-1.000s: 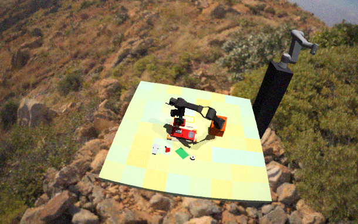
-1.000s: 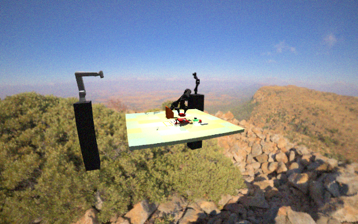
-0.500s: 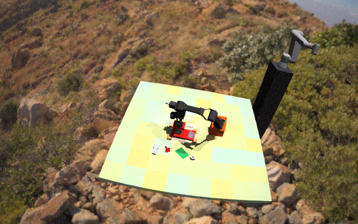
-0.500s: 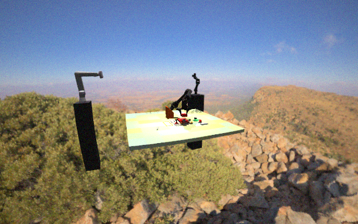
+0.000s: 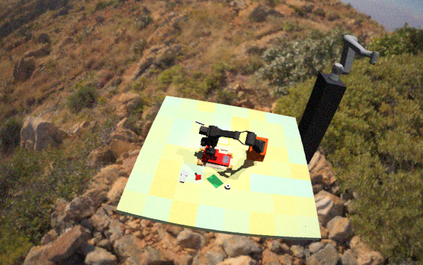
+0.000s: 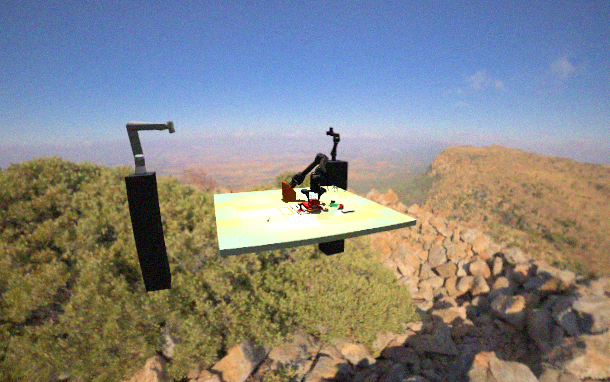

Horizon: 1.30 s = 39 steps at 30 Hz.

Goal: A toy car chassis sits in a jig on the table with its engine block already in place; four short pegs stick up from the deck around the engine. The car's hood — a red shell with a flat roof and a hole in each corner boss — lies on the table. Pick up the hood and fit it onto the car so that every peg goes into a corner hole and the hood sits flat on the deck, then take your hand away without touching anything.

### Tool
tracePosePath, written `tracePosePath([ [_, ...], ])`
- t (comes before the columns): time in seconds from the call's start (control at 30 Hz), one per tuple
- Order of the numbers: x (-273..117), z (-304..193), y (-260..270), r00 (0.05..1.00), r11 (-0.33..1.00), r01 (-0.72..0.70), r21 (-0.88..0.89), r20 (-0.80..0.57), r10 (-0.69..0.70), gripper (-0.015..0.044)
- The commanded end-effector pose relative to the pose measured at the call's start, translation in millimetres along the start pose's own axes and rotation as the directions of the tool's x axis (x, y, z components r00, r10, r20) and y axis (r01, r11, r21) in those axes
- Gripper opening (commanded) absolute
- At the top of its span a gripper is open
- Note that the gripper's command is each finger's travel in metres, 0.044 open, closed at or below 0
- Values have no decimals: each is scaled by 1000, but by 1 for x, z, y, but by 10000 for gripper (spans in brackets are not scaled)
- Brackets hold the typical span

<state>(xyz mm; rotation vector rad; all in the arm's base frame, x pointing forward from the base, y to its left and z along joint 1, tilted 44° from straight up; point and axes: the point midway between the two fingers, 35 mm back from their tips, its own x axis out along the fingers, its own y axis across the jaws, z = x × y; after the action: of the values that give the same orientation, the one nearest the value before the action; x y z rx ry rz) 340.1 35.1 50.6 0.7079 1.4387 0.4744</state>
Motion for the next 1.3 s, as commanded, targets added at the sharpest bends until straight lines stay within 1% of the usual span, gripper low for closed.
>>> tracePosePath([
  [0.0,0,0,0,1000,1000,-4,8,3,4,0],
  [1.27,5,-1,-1,1000,1000,-4,8,3,4,0],
])
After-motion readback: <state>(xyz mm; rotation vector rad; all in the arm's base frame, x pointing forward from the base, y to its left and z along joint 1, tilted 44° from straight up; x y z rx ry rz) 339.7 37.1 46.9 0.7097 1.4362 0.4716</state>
